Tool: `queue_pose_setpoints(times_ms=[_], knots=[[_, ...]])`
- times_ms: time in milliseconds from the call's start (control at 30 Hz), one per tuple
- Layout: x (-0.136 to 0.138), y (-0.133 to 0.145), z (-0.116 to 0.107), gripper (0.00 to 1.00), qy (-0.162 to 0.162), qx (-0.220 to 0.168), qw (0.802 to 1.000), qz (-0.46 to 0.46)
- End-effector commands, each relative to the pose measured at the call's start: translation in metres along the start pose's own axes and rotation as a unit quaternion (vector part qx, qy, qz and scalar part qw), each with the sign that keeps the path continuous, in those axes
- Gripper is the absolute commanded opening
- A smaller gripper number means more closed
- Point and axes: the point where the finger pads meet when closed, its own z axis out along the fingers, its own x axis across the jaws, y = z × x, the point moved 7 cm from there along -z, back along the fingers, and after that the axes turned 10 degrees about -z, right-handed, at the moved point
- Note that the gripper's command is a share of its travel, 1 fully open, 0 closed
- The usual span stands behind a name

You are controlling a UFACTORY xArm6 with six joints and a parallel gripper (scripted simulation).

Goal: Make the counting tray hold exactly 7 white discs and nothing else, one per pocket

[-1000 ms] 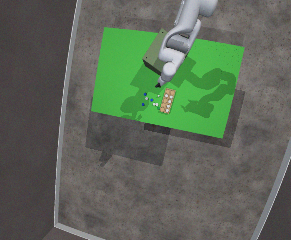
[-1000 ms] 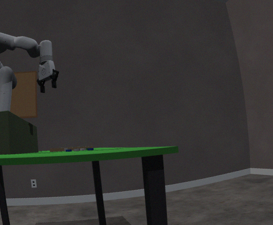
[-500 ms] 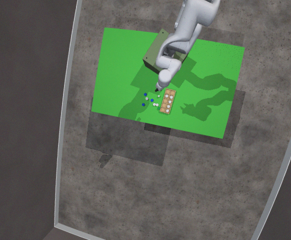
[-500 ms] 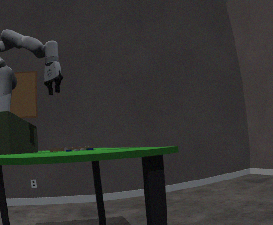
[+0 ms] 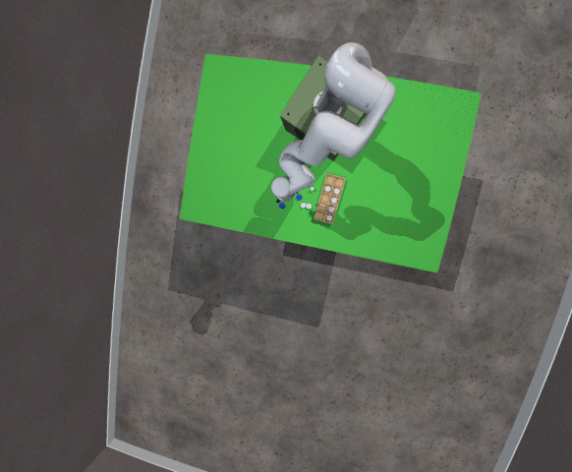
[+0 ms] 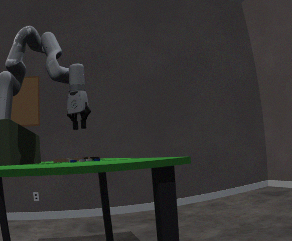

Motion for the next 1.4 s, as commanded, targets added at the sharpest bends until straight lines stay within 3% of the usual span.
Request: queue_pose_setpoints(times_ms=[0,100,400,667,767,1233,1267,1367], knots=[[0.009,0.015,0.025,0.47,-0.001,-0.007,1.0,0.006],[0.013,0.025,0.042,0.47,-0.002,-0.013,1.0,0.009],[0.015,0.027,0.053,0.47,-0.002,-0.013,1.0,0.009],[0.016,0.028,0.124,0.47,-0.002,-0.013,1.0,0.009],[0.015,0.029,0.14,0.47,-0.002,-0.014,1.0,0.009],[0.014,0.029,0.144,0.47,-0.002,-0.014,1.0,0.01],[0.014,0.029,0.144,0.0,-0.002,-0.014,1.0,0.01],[0.014,0.029,0.144,0.0,-0.002,-0.014,1.0,0.01]])
